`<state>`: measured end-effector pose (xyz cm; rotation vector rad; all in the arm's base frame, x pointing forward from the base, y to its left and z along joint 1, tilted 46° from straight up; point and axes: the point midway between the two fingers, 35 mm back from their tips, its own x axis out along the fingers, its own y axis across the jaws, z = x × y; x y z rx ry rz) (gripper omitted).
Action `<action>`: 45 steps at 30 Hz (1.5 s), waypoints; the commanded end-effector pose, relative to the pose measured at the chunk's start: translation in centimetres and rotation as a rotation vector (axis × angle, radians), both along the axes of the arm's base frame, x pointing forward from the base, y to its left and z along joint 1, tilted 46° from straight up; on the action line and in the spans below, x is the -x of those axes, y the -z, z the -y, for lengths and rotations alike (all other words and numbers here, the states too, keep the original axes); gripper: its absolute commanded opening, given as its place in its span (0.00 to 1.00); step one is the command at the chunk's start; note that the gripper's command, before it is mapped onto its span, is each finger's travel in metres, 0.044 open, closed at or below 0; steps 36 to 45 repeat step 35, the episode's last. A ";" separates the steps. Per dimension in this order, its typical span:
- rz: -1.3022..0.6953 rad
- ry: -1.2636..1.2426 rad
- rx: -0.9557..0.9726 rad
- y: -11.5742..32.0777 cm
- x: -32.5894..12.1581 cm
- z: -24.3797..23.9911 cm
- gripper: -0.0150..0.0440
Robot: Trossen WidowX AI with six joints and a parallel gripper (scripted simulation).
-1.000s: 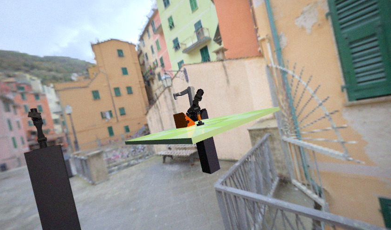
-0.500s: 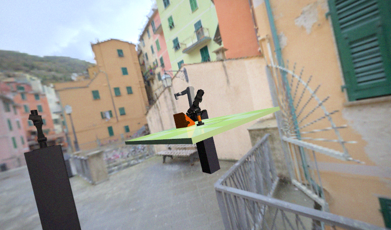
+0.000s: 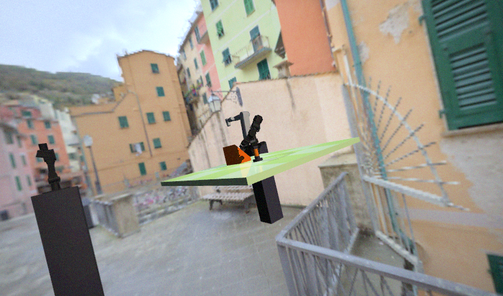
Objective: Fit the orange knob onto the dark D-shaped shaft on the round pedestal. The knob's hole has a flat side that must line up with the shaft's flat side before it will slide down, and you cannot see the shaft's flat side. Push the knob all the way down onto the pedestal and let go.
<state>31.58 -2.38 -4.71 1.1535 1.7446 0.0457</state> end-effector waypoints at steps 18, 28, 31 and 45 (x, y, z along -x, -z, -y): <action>0.001 0.001 0.001 0.0 0.0 0.1 1.00; -0.001 0.001 0.004 -6.7 -0.4 6.9 1.00; -0.001 0.001 0.004 -6.6 -0.4 7.0 1.00; -0.001 0.001 0.004 -6.6 -0.4 7.0 1.00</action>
